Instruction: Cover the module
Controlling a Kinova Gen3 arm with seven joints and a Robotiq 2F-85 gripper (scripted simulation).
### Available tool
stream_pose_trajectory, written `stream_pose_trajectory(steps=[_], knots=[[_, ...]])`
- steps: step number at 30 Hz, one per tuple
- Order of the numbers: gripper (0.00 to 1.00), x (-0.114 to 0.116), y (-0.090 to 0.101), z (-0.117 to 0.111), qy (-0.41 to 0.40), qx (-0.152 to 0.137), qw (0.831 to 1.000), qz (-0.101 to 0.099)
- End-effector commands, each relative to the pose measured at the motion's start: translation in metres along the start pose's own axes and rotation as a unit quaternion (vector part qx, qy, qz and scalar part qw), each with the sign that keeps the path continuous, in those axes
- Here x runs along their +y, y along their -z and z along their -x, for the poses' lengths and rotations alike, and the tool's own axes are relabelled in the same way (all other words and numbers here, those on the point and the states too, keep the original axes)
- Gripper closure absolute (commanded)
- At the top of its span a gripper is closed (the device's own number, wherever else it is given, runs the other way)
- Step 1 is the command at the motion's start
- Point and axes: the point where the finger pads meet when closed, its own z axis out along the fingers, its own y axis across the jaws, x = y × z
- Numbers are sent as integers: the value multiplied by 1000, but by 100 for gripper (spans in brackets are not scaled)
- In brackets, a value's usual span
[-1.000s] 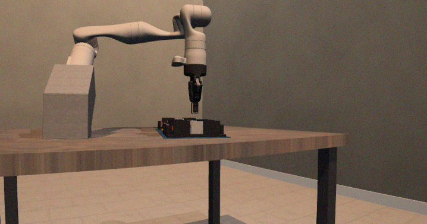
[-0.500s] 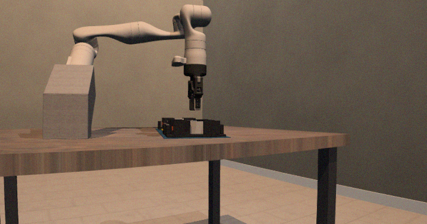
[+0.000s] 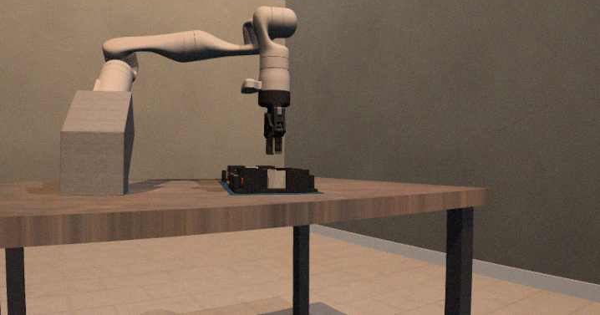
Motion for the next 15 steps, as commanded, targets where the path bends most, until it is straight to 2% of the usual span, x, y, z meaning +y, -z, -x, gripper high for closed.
stream_pose_trajectory(steps=[1,15], knots=[[0,0,1,0,0,-1,1000,0],[0,0,-9,0,0,-1,1000,0]])
